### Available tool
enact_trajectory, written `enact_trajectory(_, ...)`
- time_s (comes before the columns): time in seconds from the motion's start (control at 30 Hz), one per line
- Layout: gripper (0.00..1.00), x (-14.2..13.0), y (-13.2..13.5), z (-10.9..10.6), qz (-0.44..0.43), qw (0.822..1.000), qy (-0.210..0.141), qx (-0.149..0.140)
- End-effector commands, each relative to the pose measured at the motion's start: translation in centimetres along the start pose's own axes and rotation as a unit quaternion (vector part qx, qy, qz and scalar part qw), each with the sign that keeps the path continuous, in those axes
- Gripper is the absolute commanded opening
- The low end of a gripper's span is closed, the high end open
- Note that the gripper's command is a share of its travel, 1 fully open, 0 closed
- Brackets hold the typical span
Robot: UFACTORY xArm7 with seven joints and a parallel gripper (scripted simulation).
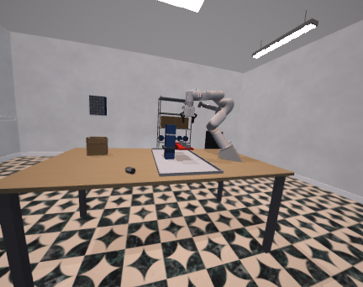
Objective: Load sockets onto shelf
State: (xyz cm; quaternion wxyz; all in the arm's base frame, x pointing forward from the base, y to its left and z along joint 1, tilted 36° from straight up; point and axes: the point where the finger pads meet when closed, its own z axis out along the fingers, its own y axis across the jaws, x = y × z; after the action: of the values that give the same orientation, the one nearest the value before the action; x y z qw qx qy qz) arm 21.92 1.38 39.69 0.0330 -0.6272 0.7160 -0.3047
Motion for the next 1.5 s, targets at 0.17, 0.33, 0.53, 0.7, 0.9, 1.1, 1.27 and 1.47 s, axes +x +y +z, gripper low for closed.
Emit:
enact_trajectory(0.17, 1.00, -6.4, 8.1, -3.3, 0.003, 1.000, 0.005, -0.001)
enact_trajectory(0.33, 1.00, -6.9, 9.1, -3.5, 0.004, 1.000, 0.007, -0.001)
enact_trajectory(0.53, 1.00, -10.0, 10.2, -6.4, -0.062, 0.994, 0.063, 0.059)
enact_trajectory(0.7, 1.00, -13.1, 12.1, -8.6, -0.121, 0.979, 0.114, 0.113)
enact_trajectory(0.9, 1.00, -16.9, 15.1, -10.2, -0.188, 0.951, 0.173, 0.172)
enact_trajectory(1.1, 1.00, -21.9, 20.5, -10.7, -0.274, 0.895, 0.253, 0.244)
enact_trajectory(1.27, 1.00, -24.5, 24.1, -10.0, -0.321, 0.854, 0.298, 0.281)
enact_trajectory(1.47, 1.00, -25.0, 24.8, -9.7, -0.330, 0.845, 0.307, 0.288)
